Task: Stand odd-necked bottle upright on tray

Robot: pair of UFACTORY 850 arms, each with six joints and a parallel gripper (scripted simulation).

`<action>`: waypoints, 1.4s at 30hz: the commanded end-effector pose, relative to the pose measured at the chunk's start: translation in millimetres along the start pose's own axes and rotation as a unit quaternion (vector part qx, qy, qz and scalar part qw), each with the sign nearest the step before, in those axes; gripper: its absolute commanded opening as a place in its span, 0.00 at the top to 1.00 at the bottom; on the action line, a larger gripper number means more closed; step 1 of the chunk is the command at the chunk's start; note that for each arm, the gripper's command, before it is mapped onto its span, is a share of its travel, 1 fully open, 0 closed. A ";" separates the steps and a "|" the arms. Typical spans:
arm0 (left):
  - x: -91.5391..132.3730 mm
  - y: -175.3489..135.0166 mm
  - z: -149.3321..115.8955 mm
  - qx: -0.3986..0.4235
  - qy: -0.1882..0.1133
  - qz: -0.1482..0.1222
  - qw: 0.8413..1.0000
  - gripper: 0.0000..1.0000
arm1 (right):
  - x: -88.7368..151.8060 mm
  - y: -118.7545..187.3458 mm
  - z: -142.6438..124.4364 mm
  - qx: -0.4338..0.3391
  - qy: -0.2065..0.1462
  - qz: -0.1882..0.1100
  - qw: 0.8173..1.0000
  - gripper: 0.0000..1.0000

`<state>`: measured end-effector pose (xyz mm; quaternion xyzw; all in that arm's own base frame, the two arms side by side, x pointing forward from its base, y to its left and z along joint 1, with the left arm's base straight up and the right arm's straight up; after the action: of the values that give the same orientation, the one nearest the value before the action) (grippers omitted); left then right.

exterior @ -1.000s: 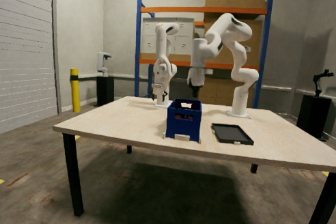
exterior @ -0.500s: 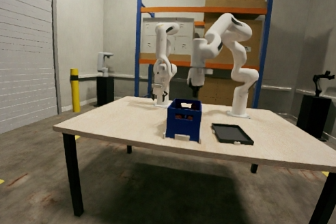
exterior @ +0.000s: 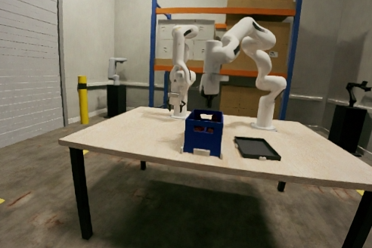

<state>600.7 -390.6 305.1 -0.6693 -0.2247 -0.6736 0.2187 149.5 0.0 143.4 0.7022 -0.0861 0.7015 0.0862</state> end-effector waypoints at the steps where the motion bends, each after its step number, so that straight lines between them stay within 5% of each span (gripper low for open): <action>1: 0.3 41.9 8.7 0.000 -0.002 0.005 1.000 1.00 | 0.1 -0.1 0.5 0.000 0.000 0.000 1.000 0.00; 14: -2.5 69.3 12.0 0.000 -0.002 0.005 1.000 1.00 | 0.1 -0.1 0.5 0.000 0.000 0.000 1.000 0.00; 15: -2.5 69.3 12.0 0.000 -0.002 0.005 1.000 0.34 | 0.1 -0.1 0.5 0.000 0.000 0.000 1.000 0.00; 42: -2.5 69.3 12.0 0.000 -0.002 0.005 1.000 0.34 | 0.1 -0.1 0.5 0.000 0.000 0.000 1.000 0.00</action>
<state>651.2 -438.9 301.7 -0.6720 -0.2212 -0.6709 0.2225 149.5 0.0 143.4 0.7022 -0.0861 0.7015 0.0862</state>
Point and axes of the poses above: on each arm, the point where the finger pads meet when closed, its own x axis back along the fingers, its own y axis across the jaws, z = x × y, the point moved 6 cm from there along x, back along the fingers, and after that the axes turned 14 degrees about -x, right-handed, at the moved point
